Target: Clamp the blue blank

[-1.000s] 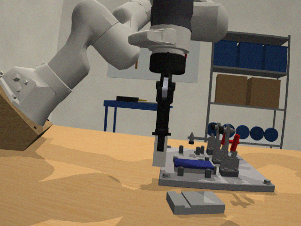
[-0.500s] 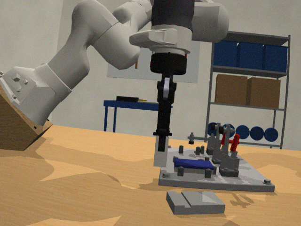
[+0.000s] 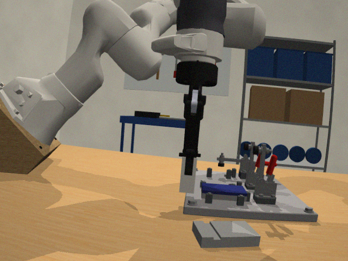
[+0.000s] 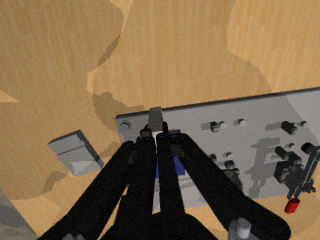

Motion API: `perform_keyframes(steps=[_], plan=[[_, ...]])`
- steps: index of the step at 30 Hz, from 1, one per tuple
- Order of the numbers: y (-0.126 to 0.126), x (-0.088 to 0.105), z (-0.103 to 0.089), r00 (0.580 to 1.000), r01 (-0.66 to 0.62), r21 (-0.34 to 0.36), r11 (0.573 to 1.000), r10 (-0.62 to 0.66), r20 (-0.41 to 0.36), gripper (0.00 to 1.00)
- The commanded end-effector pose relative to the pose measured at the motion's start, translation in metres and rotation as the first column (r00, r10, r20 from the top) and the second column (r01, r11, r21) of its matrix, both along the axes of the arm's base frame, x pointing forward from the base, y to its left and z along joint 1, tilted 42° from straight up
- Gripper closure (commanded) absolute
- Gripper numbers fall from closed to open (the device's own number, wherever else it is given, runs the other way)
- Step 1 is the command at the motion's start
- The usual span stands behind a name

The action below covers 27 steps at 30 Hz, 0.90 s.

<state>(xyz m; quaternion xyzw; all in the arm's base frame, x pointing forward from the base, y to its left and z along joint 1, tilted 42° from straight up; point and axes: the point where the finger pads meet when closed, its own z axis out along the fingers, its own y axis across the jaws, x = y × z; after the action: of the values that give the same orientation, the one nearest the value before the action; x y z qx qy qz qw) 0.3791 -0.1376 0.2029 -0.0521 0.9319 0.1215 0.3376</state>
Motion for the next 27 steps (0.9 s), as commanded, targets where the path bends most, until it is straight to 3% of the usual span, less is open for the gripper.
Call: perform_keyframes(steps=[1, 27], plan=[[0.0, 0.0015, 0.0008, 1.0, 0.005, 0.004, 1.0, -0.005, 0.001, 1.0], [0.0001, 0.0073, 0.0057, 1.0, 0.005, 0.004, 1.0, -0.005, 0.001, 1.0]])
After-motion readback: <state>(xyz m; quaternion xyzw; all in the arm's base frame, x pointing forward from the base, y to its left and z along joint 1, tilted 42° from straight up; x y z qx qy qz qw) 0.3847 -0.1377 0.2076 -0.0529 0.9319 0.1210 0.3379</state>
